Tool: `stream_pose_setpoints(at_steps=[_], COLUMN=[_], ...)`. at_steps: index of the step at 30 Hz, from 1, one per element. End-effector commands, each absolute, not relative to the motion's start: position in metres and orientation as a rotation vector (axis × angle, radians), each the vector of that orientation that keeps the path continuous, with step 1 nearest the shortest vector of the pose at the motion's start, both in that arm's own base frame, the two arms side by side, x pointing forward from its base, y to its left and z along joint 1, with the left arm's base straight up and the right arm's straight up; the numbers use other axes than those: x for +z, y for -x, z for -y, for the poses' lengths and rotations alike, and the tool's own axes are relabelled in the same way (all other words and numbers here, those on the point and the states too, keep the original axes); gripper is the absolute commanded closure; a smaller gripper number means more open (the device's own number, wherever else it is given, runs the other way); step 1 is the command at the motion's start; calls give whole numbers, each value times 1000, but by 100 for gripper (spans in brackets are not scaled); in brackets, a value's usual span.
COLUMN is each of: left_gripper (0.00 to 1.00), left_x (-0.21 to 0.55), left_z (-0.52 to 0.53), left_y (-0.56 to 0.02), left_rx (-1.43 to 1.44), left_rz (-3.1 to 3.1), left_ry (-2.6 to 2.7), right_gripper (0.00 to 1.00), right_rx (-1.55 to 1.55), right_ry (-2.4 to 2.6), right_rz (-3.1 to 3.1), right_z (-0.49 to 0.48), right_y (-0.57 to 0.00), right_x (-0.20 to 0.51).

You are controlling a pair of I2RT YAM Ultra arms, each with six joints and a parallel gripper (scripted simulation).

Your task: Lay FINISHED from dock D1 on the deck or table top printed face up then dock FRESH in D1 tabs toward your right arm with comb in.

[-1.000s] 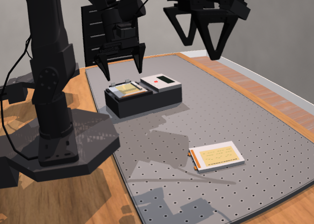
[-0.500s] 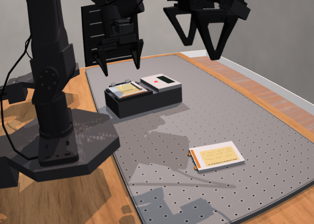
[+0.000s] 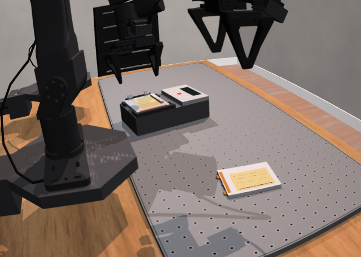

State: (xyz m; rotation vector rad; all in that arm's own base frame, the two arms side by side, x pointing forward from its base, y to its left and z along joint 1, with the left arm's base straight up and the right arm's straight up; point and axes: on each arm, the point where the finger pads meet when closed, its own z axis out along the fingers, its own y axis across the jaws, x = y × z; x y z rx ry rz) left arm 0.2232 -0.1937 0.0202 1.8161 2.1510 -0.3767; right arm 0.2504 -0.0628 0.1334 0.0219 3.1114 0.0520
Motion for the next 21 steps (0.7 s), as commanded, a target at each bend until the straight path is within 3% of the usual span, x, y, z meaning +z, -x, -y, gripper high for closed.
stream_pose_setpoints(at_steps=[1, 21], left_gripper=[2, 2], left_x=[44, 61], left_z=[197, 152], left_y=[-232, -259], left_rx=[-380, -290], left_rz=[-2102, -2477], left_ry=[-1793, -1449], right_gripper=[0, 0], right_rx=[53, 53], right_ry=[-29, -29], right_rz=[-3092, -3092], right_z=[63, 63], right_y=[-247, -247], right_x=[139, 139])
